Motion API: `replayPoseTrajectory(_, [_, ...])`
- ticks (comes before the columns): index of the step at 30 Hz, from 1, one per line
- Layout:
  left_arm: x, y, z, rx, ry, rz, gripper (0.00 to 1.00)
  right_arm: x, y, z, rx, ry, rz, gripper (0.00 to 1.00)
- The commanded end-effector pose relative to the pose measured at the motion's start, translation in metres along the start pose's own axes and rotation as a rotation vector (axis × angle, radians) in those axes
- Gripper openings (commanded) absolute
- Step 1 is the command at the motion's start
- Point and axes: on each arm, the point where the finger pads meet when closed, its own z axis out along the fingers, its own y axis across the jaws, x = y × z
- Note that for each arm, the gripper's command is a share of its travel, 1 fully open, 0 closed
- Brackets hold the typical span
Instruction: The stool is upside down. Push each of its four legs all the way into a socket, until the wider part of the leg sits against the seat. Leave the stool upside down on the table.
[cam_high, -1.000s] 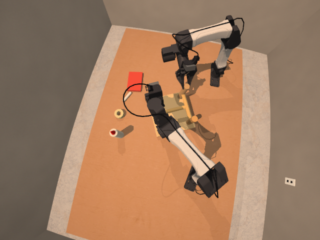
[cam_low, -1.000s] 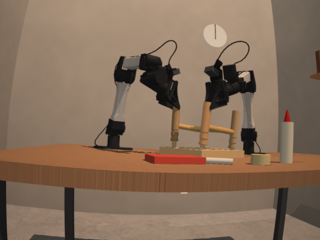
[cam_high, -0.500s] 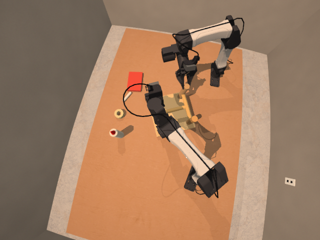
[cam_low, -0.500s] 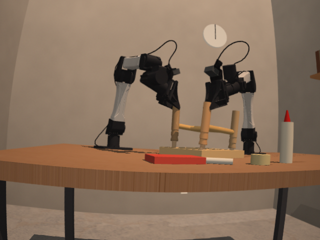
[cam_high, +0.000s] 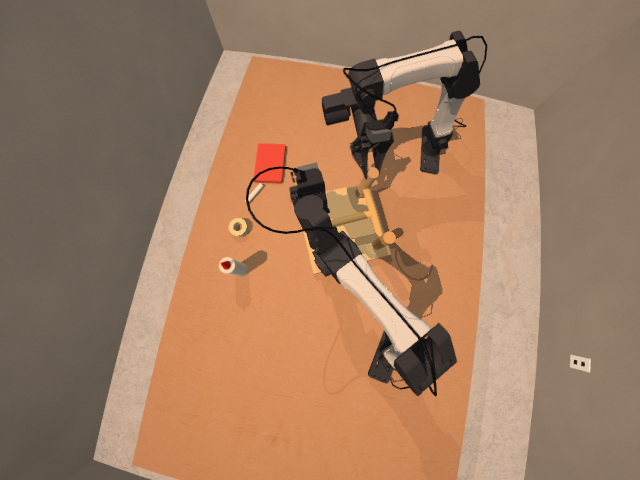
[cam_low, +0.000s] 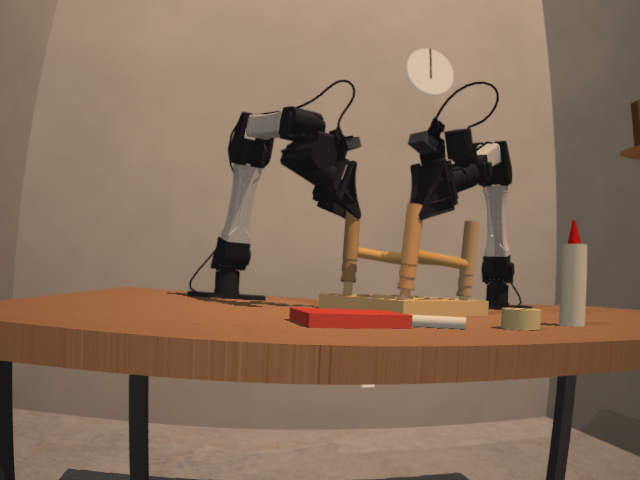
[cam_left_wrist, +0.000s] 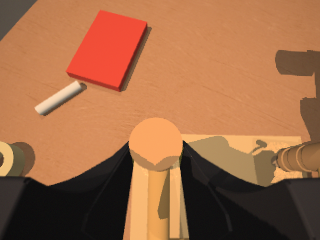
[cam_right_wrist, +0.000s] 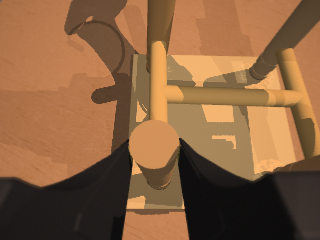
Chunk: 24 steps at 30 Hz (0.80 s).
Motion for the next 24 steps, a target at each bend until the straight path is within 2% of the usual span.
replayPoseTrajectory(1, [0.004,-0.091,-0.007,0.283,0.023,-0.026,0.30,-0.004,-0.062,-0.016,0.138,-0.014,-0.262,0.30])
replayPoseTrajectory(9, [0.004,-0.091,-0.009,0.276,0.021,-0.026,0.30,-0.005,-0.076,-0.018,0.122,-0.006,-0.234,0.30])
replayPoseTrajectory(10, [-0.021,-0.001,-0.001,-0.016,-0.052,0.037,0.30,-0.001,-0.008,0.001,-0.017,0.014,0.037,0.74])
replayPoseTrajectory(13, [-0.018,0.004,-0.002,-0.017,-0.050,0.023,0.30,-0.001,-0.011,-0.005,0.008,0.009,0.024,0.74])
replayPoseTrajectory(14, [-0.031,0.006,-0.003,-0.017,-0.075,0.027,0.30,-0.001,-0.008,-0.007,0.012,0.008,0.029,0.74])
replayPoseTrajectory(24, [-0.031,0.006,-0.003,-0.021,-0.075,0.026,0.30,-0.003,-0.010,-0.004,0.003,0.014,0.016,0.74])
